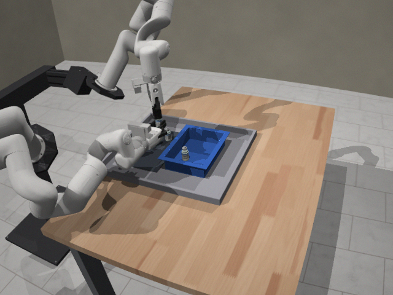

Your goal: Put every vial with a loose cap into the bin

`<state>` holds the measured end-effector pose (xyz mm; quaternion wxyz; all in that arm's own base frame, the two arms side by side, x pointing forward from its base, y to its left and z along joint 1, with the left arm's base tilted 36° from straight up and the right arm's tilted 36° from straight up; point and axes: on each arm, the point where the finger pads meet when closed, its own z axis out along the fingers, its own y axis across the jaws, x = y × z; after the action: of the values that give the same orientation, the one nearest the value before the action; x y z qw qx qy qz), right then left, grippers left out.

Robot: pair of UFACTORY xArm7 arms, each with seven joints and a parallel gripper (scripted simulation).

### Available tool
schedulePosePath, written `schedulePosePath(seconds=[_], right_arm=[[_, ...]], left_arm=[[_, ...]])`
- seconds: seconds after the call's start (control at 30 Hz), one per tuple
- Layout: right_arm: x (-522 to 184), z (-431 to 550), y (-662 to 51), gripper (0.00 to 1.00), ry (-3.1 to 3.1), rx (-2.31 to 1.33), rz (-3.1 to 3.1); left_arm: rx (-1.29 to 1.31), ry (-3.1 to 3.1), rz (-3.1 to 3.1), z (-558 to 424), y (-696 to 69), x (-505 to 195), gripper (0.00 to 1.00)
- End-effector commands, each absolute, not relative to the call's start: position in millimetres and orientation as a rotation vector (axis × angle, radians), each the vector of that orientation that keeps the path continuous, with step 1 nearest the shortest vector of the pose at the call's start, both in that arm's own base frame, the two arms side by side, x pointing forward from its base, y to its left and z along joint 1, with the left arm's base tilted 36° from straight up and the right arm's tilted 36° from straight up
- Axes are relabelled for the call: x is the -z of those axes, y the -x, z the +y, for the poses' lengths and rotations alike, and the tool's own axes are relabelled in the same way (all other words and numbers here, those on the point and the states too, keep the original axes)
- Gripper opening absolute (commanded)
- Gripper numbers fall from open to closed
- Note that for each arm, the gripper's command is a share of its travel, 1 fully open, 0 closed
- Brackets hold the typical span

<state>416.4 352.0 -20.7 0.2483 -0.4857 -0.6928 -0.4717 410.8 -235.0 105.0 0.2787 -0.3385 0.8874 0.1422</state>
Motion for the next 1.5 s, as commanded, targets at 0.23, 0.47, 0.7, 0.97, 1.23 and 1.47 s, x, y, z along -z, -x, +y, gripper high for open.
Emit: schedulePosePath(seconds=[0.23, 0.47, 0.7, 0.97, 1.23, 1.47], right_arm=[[18.8, 353.5, -416.2, 0.0, 1.317, 1.288, -1.888], [18.6, 353.6, -415.7, 0.0, 1.317, 1.288, -1.888], [18.6, 353.7, -415.5, 0.0, 1.317, 1.288, -1.888], [18.7, 353.7, -415.6, 1.0, 1.317, 1.288, -1.888], [18.9, 353.6, -416.0, 1.0, 1.317, 1.288, -1.888], [15.9, 347.6, -415.3, 1.0, 1.317, 1.288, -1.888]], left_arm=[[-0.344, 0.997, 2.337, -237.2, -411.2, -105.9, 0.23], [-0.351, 0.977, 2.348, -237.0, -410.8, -106.2, 0.23], [-0.346, 0.992, 2.34, -236.8, -410.3, -106.4, 0.23], [-0.347, 0.989, 2.342, -236.9, -410.6, -106.2, 0.23], [-0.347, 0.989, 2.342, -236.9, -410.8, -106.0, 0.23], [-0.347, 0.989, 2.342, -236.9, -410.8, -106.0, 0.23]])
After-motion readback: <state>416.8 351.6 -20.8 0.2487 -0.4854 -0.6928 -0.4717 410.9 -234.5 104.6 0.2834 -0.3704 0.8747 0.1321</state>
